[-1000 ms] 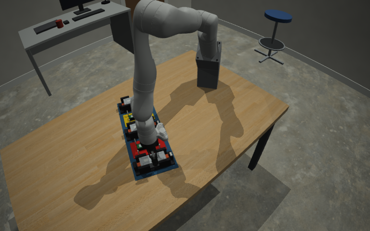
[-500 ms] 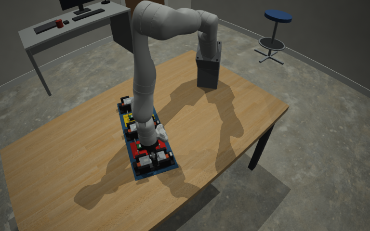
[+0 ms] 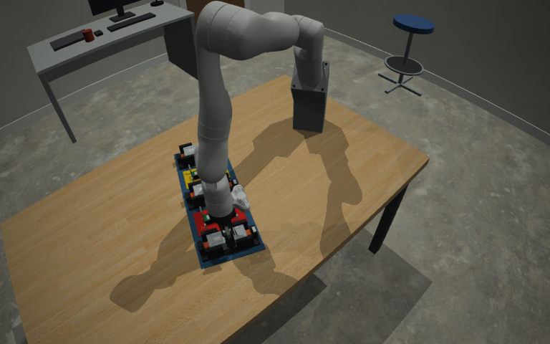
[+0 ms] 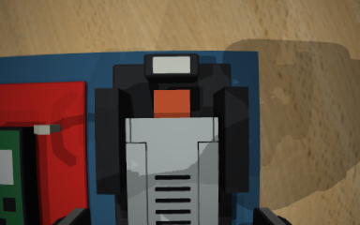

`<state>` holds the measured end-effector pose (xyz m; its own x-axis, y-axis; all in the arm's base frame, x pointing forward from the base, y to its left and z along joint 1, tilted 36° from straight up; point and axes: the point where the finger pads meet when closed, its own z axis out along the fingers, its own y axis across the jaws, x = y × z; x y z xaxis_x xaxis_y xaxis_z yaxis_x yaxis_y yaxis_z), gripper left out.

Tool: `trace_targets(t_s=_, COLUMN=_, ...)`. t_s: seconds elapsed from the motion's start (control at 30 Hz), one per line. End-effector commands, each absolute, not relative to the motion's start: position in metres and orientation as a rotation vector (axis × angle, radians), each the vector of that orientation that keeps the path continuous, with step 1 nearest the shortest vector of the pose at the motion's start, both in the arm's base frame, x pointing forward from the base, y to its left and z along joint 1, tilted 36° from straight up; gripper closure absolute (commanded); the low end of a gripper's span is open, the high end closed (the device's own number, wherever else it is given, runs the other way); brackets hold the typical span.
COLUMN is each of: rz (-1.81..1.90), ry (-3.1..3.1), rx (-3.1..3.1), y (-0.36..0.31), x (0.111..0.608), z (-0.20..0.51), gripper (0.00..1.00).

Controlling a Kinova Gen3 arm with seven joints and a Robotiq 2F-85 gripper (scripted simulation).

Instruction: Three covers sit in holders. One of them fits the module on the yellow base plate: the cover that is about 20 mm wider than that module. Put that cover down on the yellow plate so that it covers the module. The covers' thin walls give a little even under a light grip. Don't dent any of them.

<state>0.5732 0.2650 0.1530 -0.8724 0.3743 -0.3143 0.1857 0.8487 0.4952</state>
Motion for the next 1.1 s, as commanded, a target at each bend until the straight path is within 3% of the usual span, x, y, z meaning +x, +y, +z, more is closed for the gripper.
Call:
trace_targets(t_s=0.0, rz=0.645, ry=2.617, rx=0.411, y=0.266, x=0.576, z=0.152, gripper=0.00)
trace_targets(t_s=1.07, rz=0.647, ry=2.618, rx=0.416, y=0.273, x=0.583, z=0.139, gripper=0.00)
